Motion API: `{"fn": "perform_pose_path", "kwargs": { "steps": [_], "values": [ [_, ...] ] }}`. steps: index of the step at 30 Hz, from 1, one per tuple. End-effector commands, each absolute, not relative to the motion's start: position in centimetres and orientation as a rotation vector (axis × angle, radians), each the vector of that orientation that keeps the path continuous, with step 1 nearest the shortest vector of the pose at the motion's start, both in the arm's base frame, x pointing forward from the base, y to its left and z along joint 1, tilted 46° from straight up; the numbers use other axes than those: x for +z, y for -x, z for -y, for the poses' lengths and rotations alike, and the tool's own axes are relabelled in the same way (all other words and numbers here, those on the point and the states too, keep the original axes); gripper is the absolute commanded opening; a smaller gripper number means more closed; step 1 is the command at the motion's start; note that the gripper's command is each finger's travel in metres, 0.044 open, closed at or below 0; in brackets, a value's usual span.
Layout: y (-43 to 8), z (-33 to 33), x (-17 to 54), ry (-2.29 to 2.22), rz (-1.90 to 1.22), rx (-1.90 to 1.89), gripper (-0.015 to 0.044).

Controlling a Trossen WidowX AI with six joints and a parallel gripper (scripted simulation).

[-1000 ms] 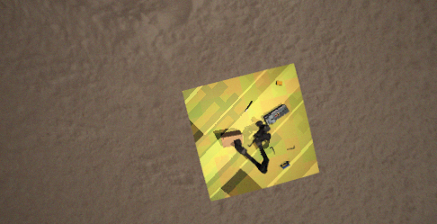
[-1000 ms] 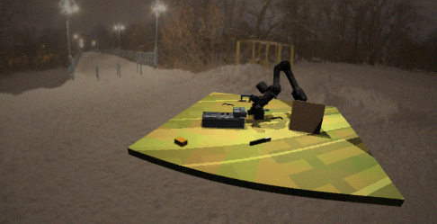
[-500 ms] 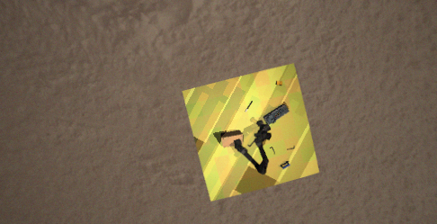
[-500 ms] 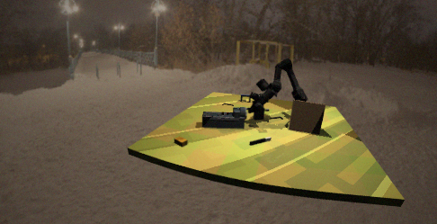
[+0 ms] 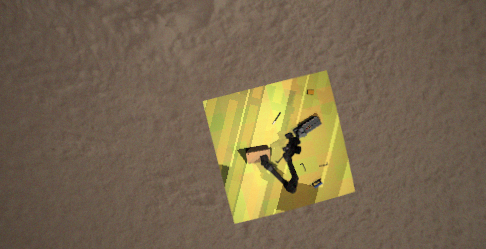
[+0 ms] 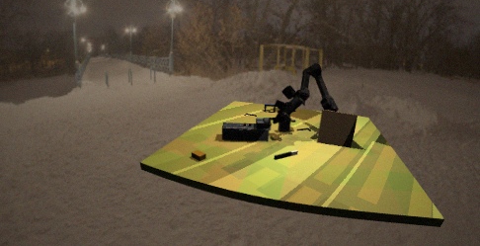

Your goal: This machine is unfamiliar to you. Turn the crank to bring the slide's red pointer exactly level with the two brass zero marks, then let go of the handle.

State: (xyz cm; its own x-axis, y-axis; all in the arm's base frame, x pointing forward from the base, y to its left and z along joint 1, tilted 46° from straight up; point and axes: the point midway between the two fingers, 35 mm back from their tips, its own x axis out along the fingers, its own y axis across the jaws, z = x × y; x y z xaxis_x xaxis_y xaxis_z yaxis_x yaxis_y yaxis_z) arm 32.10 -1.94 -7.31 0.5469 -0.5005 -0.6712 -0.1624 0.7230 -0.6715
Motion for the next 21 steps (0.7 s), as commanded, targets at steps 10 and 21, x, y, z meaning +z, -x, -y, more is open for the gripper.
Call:
{"fn": "perform_pose_path", "kwargs": {
  "steps": [10,21],
  "values": [
    [-31.91,0.60,-7.94,0.767,-0.990,-0.207,0.0000],
    [-31.79,0.23,-8.42,0.766,-0.990,-0.207,0.0000]
  ]
}}
